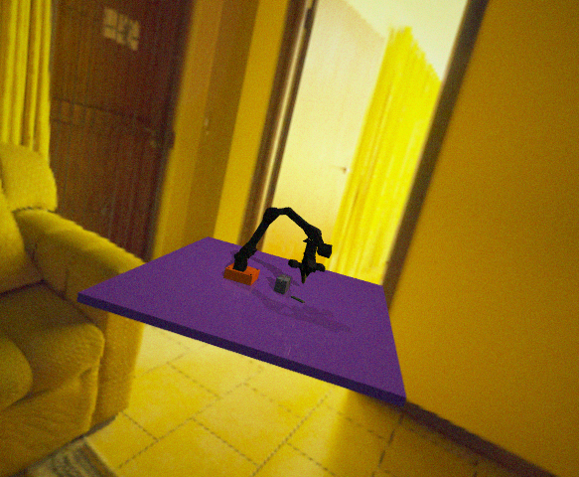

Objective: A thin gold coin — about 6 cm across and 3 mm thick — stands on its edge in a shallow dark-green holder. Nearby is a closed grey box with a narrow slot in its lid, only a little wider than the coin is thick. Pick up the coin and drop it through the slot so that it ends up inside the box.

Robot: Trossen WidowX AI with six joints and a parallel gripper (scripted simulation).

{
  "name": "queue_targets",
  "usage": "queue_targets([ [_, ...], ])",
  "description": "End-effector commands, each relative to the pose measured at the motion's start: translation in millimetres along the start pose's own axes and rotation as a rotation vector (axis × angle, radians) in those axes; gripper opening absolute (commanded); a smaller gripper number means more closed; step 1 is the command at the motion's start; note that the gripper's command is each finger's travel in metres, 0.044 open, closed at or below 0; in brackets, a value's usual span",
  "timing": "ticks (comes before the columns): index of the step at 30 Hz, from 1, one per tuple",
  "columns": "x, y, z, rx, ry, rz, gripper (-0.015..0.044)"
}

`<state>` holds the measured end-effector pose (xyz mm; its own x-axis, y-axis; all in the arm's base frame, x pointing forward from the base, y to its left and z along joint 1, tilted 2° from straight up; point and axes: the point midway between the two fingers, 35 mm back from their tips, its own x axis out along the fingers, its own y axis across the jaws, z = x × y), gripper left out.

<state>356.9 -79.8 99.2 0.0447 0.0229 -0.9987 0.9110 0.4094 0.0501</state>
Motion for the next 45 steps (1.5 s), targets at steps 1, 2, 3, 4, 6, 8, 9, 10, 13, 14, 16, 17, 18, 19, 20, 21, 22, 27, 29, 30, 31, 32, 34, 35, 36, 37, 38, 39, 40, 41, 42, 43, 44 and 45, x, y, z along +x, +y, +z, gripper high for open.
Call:
queue_targets([
  [1,2,-1,0,0.120,0.006,-0.006,0.0000],
  [2,2,0,1,0.154,0.006,-0.006,0.0000],
  [3,2,0,1,0.189,0.006,-0.007,0.0000],
  [4,2,0,1,0.223,0.006,-0.007,0.0000],
  [6,1,0,2,0.291,0.006,-0.007,0.0000],
  [8,1,0,2,0.359,0.005,-0.007,0.0000],
  [9,1,0,2,0.393,0.005,-0.007,0.0000],
  [10,1,0,2,0.427,0.005,-0.007,0.0000],
  [13,1,0,3,0.523,0.005,-0.008,0.0000],
  [14,1,0,3,0.540,0.005,-0.008,0.0000],
  [16,1,0,3,0.545,0.005,-0.008,0.0000],
  [17,1,0,3,0.545,0.005,-0.008,0.0000],
  [18,1,0,3,0.545,0.005,-0.008,0.0000],
  [19,1,0,3,0.545,0.005,-0.008,0.0000],
  [20,1,-1,2,0.545,0.005,-0.008,0.0000],
  [21,0,-1,0,0.545,0.005,-0.008,0.0000],
  [22,0,-2,-3,0.545,0.005,-0.008,0.0000],
  [27,-2,-7,-15,0.545,0.006,-0.009,0.0000],
  [29,-3,-9,-20,0.545,0.006,-0.009,0.0000],
  [30,-3,-10,-22,0.545,0.006,-0.009,0.0000],
  [31,-3,-11,-24,0.545,0.007,-0.009,0.0000],
  [32,-3,-12,-27,0.545,0.007,-0.009,0.0000],
  [34,-4,-15,-31,0.545,0.007,-0.010,0.0000],
  [35,-4,-16,-34,0.545,0.007,-0.010,0.0000],
  [36,-4,-17,-36,0.545,0.007,-0.010,0.0000],
  [37,-4,-18,-38,0.545,0.007,-0.010,0.0000],
  [38,-4,-19,-41,0.545,0.008,-0.010,0.0000],
  [39,-5,-20,-43,0.545,0.008,-0.010,0.0000],
  [40,-5,-22,-45,0.545,0.008,-0.010,0.0000],
  [41,-5,-23,-48,0.545,0.008,-0.010,0.0000],
  [42,-5,-24,-50,0.545,0.008,-0.011,0.0000],
  [43,-5,-26,-52,0.545,0.008,-0.011,0.0000],
  [44,-5,-27,-54,0.545,0.009,-0.011,0.0000],
  [45,-5,-28,-57,0.545,0.009,-0.011,0.0000],
])
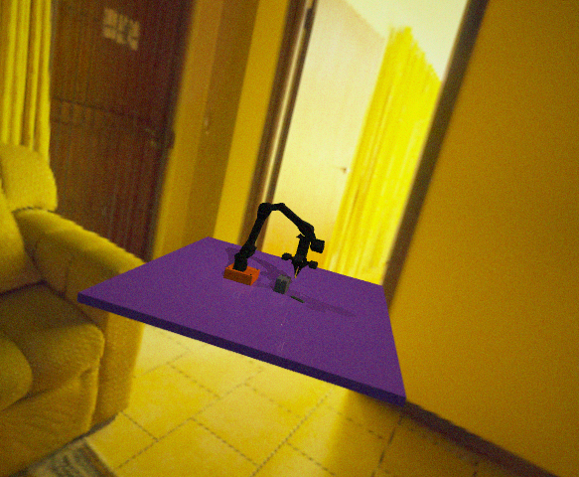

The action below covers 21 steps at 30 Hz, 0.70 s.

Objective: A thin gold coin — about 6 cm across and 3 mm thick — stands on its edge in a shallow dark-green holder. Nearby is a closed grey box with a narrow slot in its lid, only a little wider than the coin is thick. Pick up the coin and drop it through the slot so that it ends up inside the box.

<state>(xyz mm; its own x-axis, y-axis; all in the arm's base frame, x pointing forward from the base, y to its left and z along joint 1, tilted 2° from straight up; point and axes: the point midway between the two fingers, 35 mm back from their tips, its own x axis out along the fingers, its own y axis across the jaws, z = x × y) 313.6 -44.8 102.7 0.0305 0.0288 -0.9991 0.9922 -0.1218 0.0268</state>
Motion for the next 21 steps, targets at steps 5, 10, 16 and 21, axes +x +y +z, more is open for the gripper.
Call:
queue_targets([
  [5,0,-18,-10,0.001,0.002,0.001,0.0000],
  [10,1,-30,-16,0.001,0.002,0.000,0.0000],
  [16,3,-44,-21,0.001,0.003,-0.001,0.0000],
  [21,5,-56,-26,0.001,0.003,-0.002,0.0000],
])
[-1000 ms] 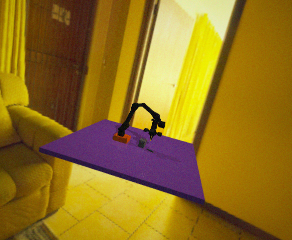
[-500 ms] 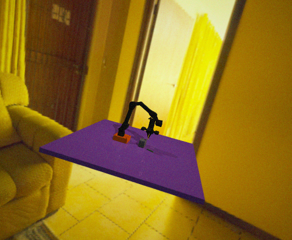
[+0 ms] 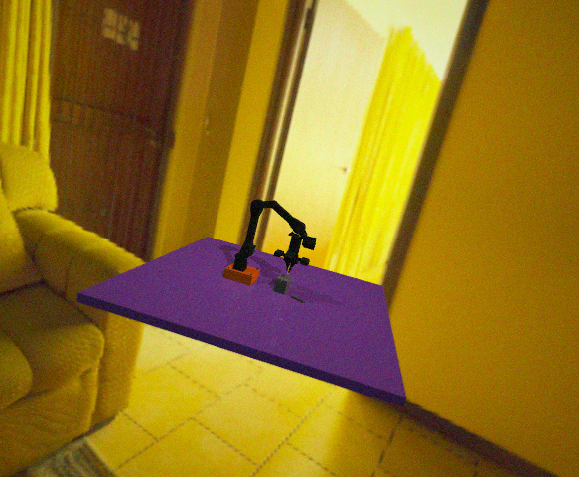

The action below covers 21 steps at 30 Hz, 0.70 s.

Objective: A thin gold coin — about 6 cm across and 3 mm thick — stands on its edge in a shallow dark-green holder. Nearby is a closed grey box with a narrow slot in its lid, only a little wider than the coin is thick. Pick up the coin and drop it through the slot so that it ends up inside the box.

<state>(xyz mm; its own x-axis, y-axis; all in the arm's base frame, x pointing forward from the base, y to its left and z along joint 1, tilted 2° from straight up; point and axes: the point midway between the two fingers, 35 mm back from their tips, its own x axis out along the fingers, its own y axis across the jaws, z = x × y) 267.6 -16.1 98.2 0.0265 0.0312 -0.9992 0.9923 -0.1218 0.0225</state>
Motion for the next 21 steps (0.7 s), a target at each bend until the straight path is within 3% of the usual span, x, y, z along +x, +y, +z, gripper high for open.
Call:
queue_targets([
  [1,1.3,-9.1,-3.9,0.001,0.001,0.002,0.0000],
  [21,2.7,-12.8,-4.8,0.000,0.000,-0.002,0.0000],
])
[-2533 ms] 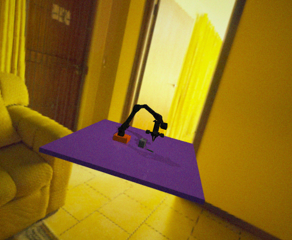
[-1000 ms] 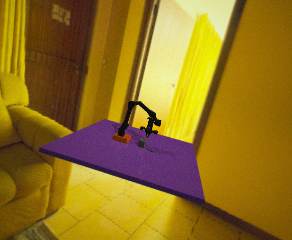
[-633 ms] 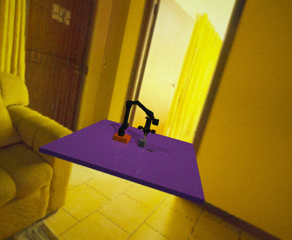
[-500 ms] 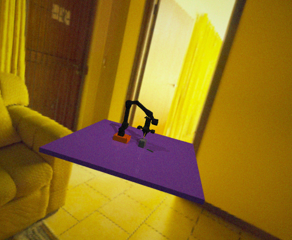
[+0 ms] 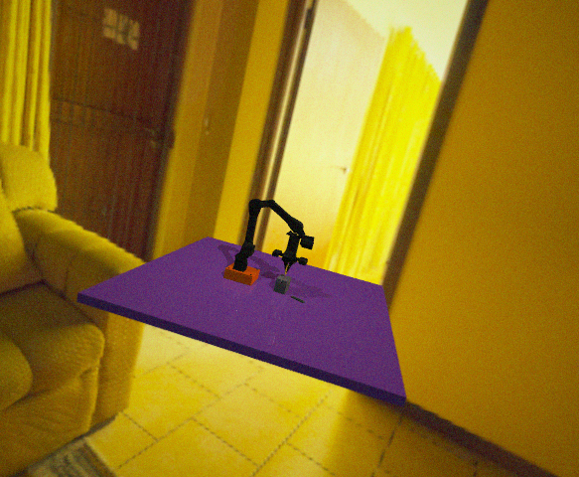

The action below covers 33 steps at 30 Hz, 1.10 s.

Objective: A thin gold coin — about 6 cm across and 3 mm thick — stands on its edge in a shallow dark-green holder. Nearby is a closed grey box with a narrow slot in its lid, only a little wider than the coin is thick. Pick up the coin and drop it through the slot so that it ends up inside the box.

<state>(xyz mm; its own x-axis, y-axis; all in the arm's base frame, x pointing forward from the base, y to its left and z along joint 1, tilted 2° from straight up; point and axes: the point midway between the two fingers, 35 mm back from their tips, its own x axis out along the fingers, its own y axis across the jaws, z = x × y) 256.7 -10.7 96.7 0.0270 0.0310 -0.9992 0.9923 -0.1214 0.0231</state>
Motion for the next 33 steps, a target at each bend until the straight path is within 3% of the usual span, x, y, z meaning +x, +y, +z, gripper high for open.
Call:
queue_targets([
  [1,1.6,-2.0,-1.3,0.000,0.000,-0.003,0.0000],
  [33,9.7,-4.7,-2.0,0.003,0.000,-0.005,0.0000],
])
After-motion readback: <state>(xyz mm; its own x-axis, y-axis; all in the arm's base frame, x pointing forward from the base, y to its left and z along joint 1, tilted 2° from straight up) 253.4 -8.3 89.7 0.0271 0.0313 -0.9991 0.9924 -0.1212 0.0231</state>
